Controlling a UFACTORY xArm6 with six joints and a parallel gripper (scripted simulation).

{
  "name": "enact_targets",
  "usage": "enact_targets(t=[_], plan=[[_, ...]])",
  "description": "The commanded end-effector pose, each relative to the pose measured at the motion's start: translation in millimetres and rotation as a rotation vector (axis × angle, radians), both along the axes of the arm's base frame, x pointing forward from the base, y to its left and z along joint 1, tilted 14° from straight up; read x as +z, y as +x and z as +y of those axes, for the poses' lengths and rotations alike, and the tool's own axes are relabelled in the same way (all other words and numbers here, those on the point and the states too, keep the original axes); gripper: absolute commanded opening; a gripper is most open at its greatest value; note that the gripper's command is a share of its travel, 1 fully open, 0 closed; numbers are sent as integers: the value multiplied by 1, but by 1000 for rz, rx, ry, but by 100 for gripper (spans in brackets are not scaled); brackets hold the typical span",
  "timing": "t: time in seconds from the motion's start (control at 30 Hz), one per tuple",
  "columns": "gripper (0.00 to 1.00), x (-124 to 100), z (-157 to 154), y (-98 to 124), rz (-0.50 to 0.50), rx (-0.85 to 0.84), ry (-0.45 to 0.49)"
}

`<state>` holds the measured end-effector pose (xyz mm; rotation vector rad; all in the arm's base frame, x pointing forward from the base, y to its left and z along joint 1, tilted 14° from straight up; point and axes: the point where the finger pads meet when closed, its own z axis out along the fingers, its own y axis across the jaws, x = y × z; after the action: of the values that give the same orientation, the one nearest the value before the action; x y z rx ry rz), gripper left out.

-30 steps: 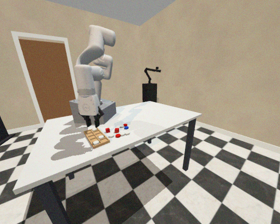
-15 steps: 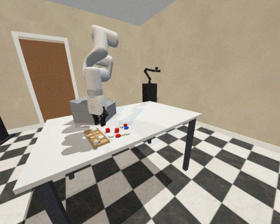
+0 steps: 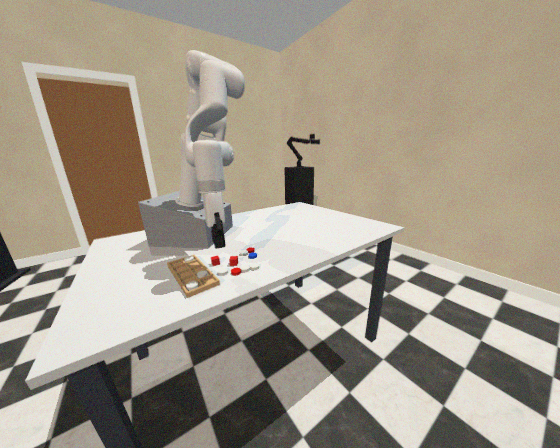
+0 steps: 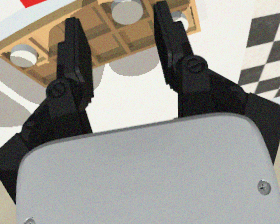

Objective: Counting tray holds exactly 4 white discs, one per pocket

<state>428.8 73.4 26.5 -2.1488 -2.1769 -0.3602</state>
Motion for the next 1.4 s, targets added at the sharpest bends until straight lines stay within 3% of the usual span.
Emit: enact_targets(t=[0.0,0.13,0.37,0.43,0.6,1.07,1.1,1.37], plan=[[47,2,-1,2,10,-76,10],[47,-5,1,3,9,-76,12],[47,-62,15,12,10,-76,12],[47,-62,15,12,10,-76,12],[47,-90,21,15,10,-77,9],[47,-93,21,15,10,-77,9],[0,-93,21,15,10,-77,9],[0,-93,21,15,10,-77,9]])
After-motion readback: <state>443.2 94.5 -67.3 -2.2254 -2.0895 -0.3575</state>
